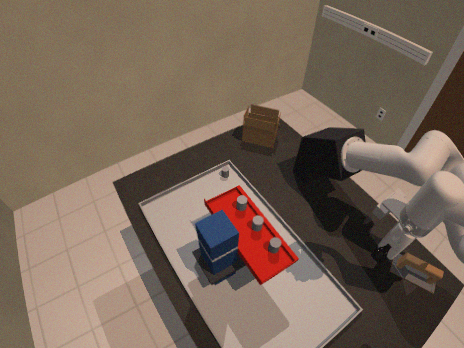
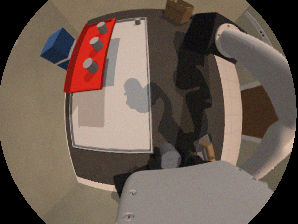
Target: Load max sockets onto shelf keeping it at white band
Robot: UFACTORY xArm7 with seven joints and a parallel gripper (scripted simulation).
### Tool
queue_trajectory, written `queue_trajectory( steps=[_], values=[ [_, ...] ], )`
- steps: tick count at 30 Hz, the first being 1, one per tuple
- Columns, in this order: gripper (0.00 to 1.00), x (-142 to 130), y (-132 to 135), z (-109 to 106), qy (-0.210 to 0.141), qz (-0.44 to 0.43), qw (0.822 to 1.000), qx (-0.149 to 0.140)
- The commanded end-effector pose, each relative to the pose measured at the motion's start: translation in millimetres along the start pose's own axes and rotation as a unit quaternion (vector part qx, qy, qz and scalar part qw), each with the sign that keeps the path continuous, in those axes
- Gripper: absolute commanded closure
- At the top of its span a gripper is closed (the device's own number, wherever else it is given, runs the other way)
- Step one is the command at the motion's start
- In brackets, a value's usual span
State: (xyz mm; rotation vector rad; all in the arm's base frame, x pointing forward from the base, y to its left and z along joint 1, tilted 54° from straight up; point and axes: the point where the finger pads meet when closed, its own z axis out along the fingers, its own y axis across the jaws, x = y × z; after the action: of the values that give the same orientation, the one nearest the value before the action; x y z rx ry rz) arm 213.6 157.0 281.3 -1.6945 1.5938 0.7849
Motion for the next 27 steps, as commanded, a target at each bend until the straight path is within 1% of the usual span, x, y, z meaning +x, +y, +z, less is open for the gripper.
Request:
queue_trajectory(
  steps=[1,17,18,19,21,22,23,25,26,27],
  values=[
    [1.0,-0.2,0.4,-2.3,0.0,0.0,1.0,0.001],
    [1.0,0.5,0.1,-2.9,0.0,0.0,1.0,0.001],
    [1.0,5.0,-2.9,-3.7,0.001,0.003,1.0,0.002],
    [1.0,15.3,-9.3,-5.3,0.003,0.008,1.0,0.005],
    [1.0,53.1,-28.0,-9.5,0.008,0.023,1.0,0.01],
    [1.0,53.1,-28.0,-9.5,0.008,0.023,1.0,0.01],
    [1.0,77.1,-36.7,-10.6,0.01,0.028,1.0,0.01],
    [1.0,77.1,-36.7,-10.6,0.01,0.028,1.0,0.01],
    [1.0,100.7,-43.3,-10.3,0.01,0.028,1.0,0.008],
    [1.0,100.7,-43.3,-10.3,0.01,0.028,1.0,0.008]
  ],
)
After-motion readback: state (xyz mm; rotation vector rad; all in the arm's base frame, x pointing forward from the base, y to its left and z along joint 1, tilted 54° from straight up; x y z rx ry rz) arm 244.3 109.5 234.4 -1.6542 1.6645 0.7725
